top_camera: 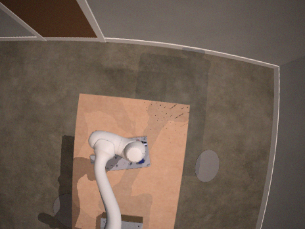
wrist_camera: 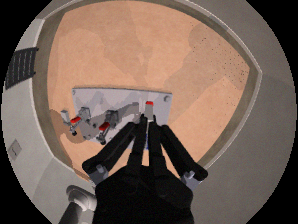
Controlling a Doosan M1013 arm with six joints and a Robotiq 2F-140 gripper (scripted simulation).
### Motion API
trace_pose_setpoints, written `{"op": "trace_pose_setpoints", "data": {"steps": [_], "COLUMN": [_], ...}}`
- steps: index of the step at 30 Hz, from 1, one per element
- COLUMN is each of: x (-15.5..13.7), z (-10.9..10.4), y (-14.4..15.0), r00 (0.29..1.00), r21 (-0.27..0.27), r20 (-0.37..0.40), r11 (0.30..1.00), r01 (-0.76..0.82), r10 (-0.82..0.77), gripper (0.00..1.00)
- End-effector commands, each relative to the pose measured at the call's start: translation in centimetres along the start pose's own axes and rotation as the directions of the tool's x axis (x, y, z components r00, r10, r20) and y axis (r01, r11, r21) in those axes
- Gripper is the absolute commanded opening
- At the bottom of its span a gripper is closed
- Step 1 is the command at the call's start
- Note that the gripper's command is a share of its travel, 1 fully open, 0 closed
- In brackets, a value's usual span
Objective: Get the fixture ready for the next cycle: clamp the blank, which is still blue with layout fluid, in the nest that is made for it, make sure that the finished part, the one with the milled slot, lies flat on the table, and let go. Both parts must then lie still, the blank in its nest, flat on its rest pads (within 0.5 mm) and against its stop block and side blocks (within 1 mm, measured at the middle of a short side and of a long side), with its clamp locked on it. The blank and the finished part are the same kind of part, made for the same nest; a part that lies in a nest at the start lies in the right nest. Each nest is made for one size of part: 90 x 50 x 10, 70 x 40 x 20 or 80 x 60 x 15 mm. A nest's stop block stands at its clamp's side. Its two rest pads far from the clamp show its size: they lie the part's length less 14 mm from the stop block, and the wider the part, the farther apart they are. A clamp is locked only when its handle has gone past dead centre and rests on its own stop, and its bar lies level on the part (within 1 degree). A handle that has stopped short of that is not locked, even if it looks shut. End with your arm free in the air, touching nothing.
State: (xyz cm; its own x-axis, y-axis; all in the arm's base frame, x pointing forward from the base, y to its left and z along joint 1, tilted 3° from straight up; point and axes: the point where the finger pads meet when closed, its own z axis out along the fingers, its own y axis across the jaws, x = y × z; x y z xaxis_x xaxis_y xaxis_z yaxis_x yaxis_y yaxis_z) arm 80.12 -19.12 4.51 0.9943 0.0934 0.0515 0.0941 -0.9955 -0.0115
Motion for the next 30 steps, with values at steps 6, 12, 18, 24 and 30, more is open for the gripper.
{"op": "trace_pose_setpoints", "data": {"steps": [6, 12, 18, 24, 30], "x": [-0.05, -0.15, -0.30, -0.33, -0.33], "z": [-0.38, -0.38, -0.38, -0.38, -0.70], "y": [-0.02, 0.02, 0.08, 0.09, 0.09], "r00": [1.000, 1.000, 1.000, 1.000, 1.000], "r21": [-0.002, -0.002, -0.002, -0.002, -0.002], "r20": [0.002, 0.002, 0.002, 0.002, 0.002], "r11": [1.000, 1.000, 1.000, 1.000, 1.000], "r01": [0.000, 0.000, 0.000, 0.000, 0.000], "r10": [0.000, 0.000, 0.000, 0.000, 0.000], "gripper": [0.00, 0.00, 0.00, 0.00, 0.00]}}
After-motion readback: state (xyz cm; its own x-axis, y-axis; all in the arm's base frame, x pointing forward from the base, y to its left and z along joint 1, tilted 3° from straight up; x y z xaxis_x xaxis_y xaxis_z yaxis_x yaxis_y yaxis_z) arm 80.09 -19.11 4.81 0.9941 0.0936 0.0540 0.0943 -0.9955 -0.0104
